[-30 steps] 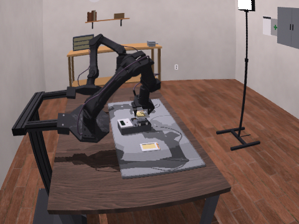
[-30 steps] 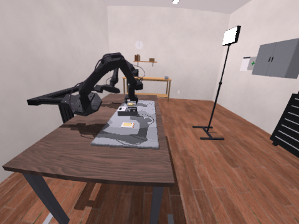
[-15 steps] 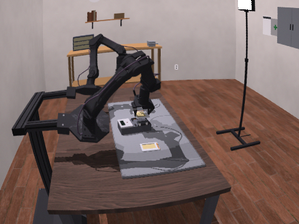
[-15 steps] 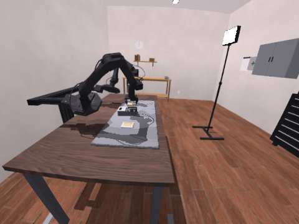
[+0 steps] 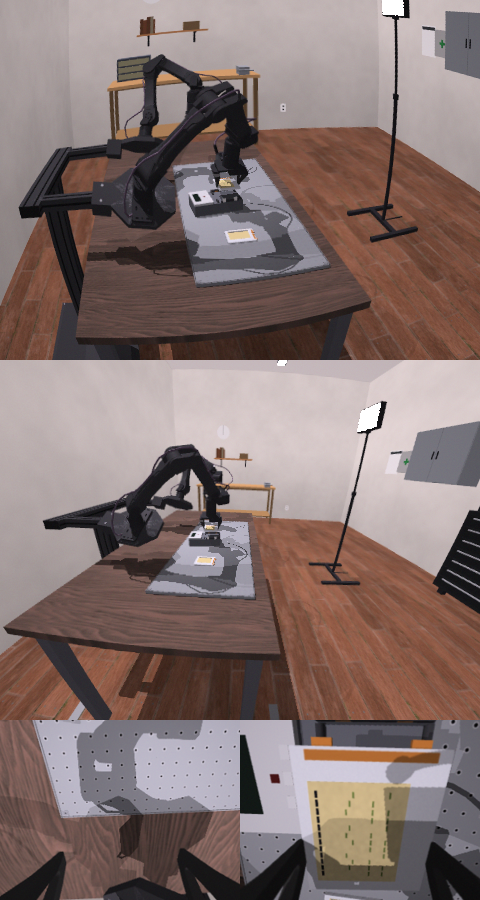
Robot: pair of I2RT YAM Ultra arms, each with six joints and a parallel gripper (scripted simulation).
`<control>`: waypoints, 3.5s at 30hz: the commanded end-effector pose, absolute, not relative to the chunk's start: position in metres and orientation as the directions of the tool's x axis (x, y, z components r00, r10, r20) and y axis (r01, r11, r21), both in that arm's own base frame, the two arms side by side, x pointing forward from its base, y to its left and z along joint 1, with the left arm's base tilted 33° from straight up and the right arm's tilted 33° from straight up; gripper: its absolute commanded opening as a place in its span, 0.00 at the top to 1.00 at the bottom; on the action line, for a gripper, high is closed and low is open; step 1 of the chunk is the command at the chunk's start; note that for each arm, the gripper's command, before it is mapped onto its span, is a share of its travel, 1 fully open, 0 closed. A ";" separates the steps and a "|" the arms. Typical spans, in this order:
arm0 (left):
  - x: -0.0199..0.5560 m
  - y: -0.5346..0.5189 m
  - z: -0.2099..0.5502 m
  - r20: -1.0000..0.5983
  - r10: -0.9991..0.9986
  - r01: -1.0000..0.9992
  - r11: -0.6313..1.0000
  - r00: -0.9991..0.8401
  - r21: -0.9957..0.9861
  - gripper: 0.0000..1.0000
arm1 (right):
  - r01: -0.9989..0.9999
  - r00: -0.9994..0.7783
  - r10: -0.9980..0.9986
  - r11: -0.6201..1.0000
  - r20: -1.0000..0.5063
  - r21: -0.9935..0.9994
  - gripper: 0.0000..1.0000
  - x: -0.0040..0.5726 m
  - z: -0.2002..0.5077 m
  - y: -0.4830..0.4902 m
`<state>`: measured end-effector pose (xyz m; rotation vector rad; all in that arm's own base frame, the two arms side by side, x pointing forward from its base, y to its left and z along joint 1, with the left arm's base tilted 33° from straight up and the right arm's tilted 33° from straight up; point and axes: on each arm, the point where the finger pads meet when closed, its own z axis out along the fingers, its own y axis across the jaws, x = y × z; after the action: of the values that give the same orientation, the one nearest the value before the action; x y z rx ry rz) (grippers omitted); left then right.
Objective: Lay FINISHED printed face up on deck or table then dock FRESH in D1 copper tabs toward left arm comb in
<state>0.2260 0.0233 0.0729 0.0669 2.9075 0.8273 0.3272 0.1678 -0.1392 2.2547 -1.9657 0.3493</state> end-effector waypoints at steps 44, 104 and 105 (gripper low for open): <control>0.231 0.019 0.082 -0.136 0.066 -0.012 0.862 -0.988 0.507 0.00 | -0.977 0.154 -0.973 -0.176 0.170 -0.122 1.00 0.330 -0.116 0.201; 0.231 0.019 0.082 -0.136 0.066 -0.012 0.862 -0.988 0.507 0.00 | -0.812 -0.491 -0.870 0.440 0.040 -0.383 1.00 0.380 -0.063 0.123; 0.231 0.019 0.082 -0.136 0.066 -0.012 0.862 -0.988 0.507 0.00 | -0.793 -0.516 -0.856 0.465 0.028 -0.393 1.00 0.381 -0.061 0.118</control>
<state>0.2260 0.0233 0.0729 0.0669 2.9075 0.8273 0.3715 0.1165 -0.0775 1.7057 -2.6787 0.5520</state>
